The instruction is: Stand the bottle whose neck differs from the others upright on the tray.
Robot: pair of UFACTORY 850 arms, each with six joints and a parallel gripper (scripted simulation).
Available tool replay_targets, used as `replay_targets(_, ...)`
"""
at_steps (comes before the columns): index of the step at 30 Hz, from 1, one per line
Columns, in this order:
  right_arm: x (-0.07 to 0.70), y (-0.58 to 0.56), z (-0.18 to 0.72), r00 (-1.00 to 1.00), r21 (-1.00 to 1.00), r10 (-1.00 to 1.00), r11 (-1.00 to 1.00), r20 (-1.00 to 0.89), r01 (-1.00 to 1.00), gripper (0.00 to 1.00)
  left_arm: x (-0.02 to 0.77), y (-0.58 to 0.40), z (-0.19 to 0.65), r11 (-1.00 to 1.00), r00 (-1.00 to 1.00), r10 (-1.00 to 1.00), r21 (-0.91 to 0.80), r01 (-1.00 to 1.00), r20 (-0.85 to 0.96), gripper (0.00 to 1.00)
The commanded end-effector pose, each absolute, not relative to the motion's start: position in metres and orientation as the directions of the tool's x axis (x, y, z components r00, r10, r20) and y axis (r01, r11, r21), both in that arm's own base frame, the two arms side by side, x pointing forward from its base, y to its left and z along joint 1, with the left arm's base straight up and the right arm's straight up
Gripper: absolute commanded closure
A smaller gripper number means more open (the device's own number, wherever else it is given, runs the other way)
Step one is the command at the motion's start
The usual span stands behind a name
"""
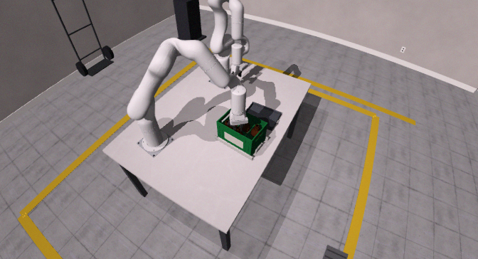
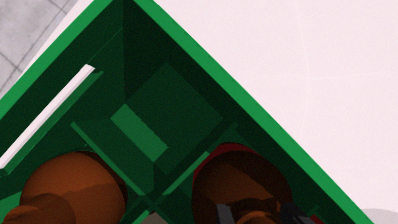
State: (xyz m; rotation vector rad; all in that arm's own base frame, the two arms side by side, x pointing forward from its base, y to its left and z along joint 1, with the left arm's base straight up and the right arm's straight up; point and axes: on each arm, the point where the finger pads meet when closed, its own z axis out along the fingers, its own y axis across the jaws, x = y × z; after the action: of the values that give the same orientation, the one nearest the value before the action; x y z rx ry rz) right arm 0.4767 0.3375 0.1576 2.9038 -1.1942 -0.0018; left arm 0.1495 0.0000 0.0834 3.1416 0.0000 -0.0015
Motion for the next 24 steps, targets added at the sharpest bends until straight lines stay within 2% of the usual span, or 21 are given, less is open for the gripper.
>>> replay_targets(1,0.4774,0.3380,0.1586,0.711,0.000,-0.704,-0.711,0.000,-0.704,1.00,0.1500,0.0000,0.0835,-1.000,1.000,0.000,0.000,0.000,0.000,0.00)
replay_targets(13,0.4774,0.3380,0.1586,0.711,0.000,-0.704,-0.711,0.000,-0.704,1.00,0.1500,0.0000,0.0835,-1.000,1.000,0.000,0.000,0.000,0.000,0.00)
replay_targets(14,0.4774,0.3380,0.1586,0.711,0.000,-0.704,-0.711,0.000,-0.704,0.34,0.1500,0.0000,0.0835,-1.000,1.000,0.000,0.000,0.000,0.000,0.00)
replay_targets(24,0.4774,0.3380,0.1586,0.711,0.000,-0.704,-0.711,0.000,-0.704,0.34,0.1500,0.0000,0.0835,-1.000,1.000,0.000,0.000,0.000,0.000,0.00)
